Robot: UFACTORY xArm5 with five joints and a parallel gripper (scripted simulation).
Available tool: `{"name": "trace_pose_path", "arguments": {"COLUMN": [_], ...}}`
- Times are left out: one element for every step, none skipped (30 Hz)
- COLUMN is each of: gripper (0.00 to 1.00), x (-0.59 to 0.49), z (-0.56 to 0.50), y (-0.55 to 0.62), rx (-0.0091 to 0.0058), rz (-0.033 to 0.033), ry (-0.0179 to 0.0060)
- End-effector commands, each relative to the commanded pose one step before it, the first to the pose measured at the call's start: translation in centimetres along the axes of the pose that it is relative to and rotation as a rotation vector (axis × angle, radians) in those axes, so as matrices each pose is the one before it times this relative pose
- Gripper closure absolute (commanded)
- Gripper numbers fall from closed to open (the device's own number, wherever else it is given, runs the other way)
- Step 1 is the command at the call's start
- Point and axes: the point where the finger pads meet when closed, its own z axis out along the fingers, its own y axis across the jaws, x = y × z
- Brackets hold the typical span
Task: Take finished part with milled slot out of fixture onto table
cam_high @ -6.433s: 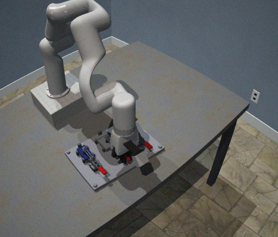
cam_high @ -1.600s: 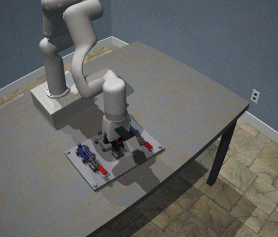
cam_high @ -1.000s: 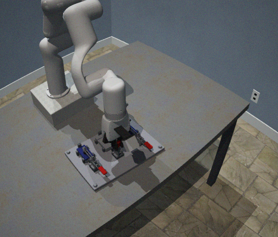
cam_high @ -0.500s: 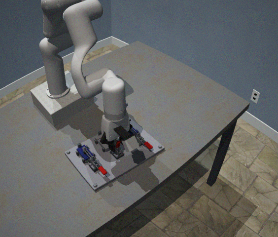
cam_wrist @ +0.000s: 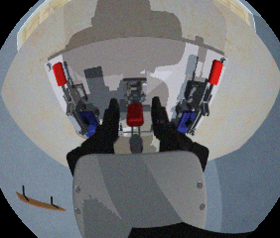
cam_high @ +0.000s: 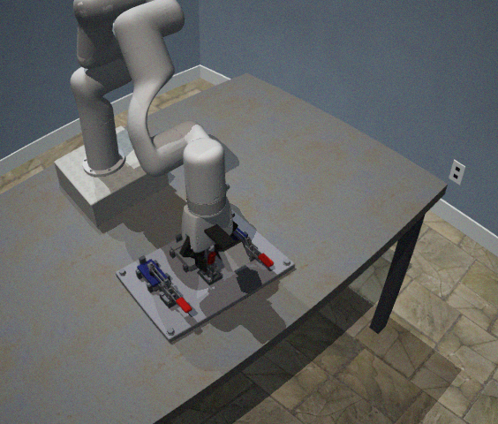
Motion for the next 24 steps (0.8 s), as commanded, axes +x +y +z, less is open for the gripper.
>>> {"name": "trace_pose_path", "arguments": {"gripper": [0.53,0.53,0.53,0.53,0.53,0.53,0.53,0.53,0.53,0.53,0.53,0.53,0.53,0.53,0.53,0.53,0.53,0.53,0.53,0.53,0.53,0.53,0.53,0.53], "x": [0.132,0.000,0.000,-0.003,-0.003,-0.003,-0.003,-0.003,-0.003,-0.002,-0.002,-0.002,0.000,0.000,0.000,0.000,0.000,-0.001,0.000,0.000,0.000,0.000,0.000,-0.001], "z": [-0.122,0.000,0.000,0.003,0.003,0.003,0.002,0.002,0.002,0.002,0.002,0.000,-0.012,-0.029,-0.053,-0.082,-0.112,-0.144,0.000,0.000,-0.178,-0.209,-0.238,-0.264], "y": [-0.010,0.000,0.000,0.001,0.001,0.001,0.001,0.001,0.001,0.000,0.000,0.000,0.000,0.000,-0.001,-0.001,-0.001,-0.001,0.000,0.000,-0.002,-0.002,-0.002,-0.003], "rx": [0.00026,0.00000,0.00000,-0.00001,-0.00001,-0.00001,-0.00001,-0.00001,-0.00001,0.00000,0.00000,0.00000,0.00000,0.00000,0.00000,0.00000,0.00000,0.00000,0.00000,0.00000,0.00000,0.00000,0.00000,0.00000], "rz": [-0.00001,0.00000,0.00000,0.00001,0.00001,0.00001,0.00001,0.00001,0.00001,0.00001,0.00001,0.00001,0.00000,0.00000,0.00000,0.00000,0.00000,0.00000,0.00000,0.00000,0.00000,0.00000,0.00000,0.00000], "ry": [0.00350,0.00000,0.00000,-0.00009,-0.00009,-0.00009,-0.00008,-0.00008,-0.00007,-0.00007,-0.00006,-0.00005,0.00000,0.00000,0.00000,0.00000,0.00000,0.00000,0.00000,0.00000,0.00000,0.00000,0.00000,0.00000]}}
